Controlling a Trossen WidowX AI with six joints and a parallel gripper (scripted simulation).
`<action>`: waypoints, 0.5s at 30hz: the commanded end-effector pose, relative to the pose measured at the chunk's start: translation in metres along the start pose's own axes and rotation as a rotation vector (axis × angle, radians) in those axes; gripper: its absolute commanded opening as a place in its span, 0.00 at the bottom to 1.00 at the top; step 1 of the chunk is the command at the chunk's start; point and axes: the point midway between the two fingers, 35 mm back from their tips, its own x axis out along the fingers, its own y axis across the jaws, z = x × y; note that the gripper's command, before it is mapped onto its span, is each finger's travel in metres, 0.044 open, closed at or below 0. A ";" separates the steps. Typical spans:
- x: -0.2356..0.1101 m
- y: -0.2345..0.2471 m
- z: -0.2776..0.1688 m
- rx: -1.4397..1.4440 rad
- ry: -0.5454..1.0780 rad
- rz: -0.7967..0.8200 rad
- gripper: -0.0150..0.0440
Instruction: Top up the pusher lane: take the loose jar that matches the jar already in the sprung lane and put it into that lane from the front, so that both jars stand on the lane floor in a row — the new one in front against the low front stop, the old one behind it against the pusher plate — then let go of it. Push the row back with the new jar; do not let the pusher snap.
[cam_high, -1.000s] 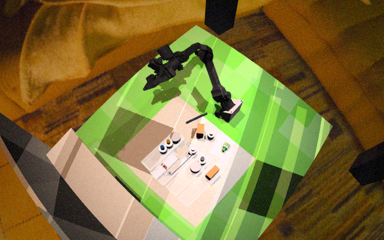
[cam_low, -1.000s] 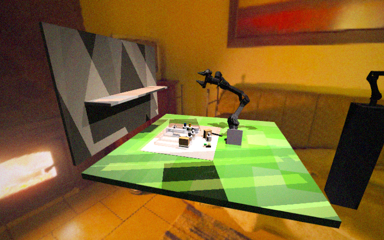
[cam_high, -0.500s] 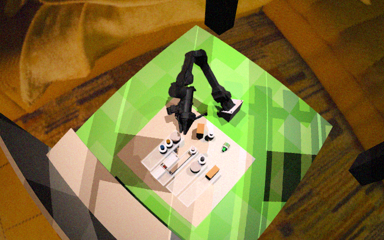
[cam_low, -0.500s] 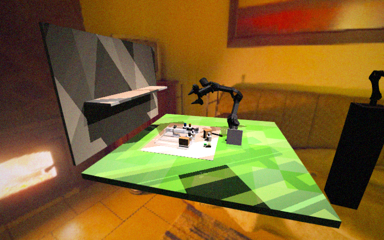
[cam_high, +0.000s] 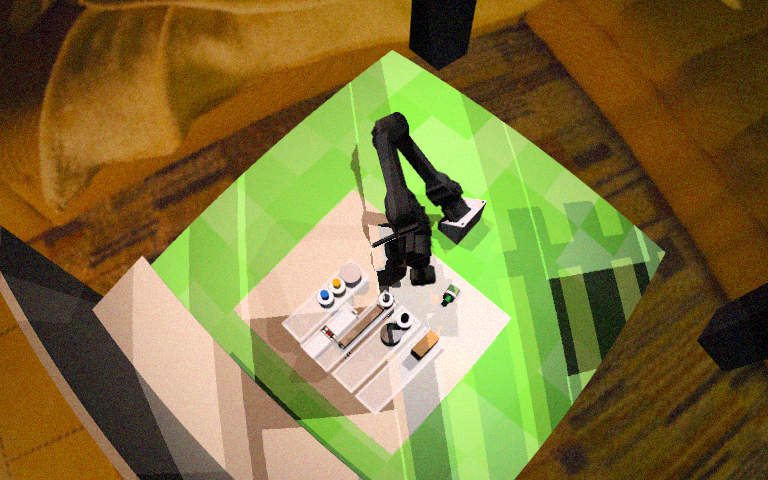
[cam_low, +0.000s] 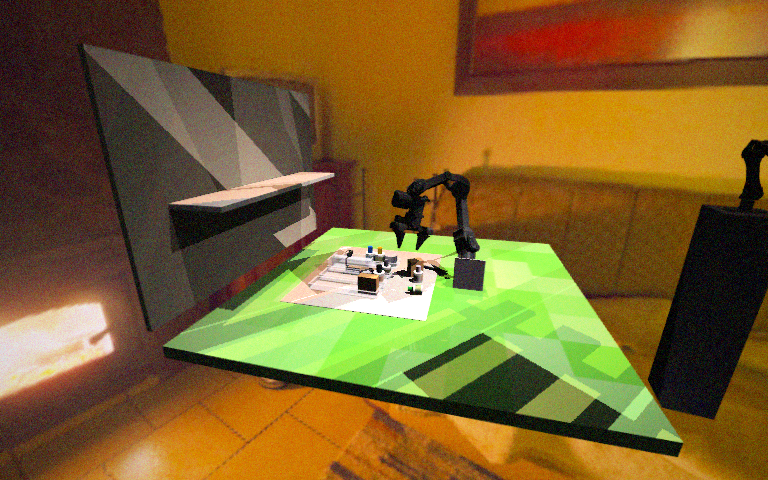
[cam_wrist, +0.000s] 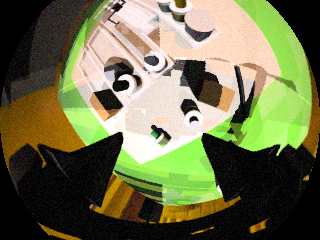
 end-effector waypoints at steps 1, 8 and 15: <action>0.021 -0.045 -0.016 0.028 -0.069 -0.271 1.00; 0.022 -0.041 -0.019 0.028 -0.069 -0.271 1.00; 0.046 -0.048 -0.017 0.028 -0.070 -0.271 1.00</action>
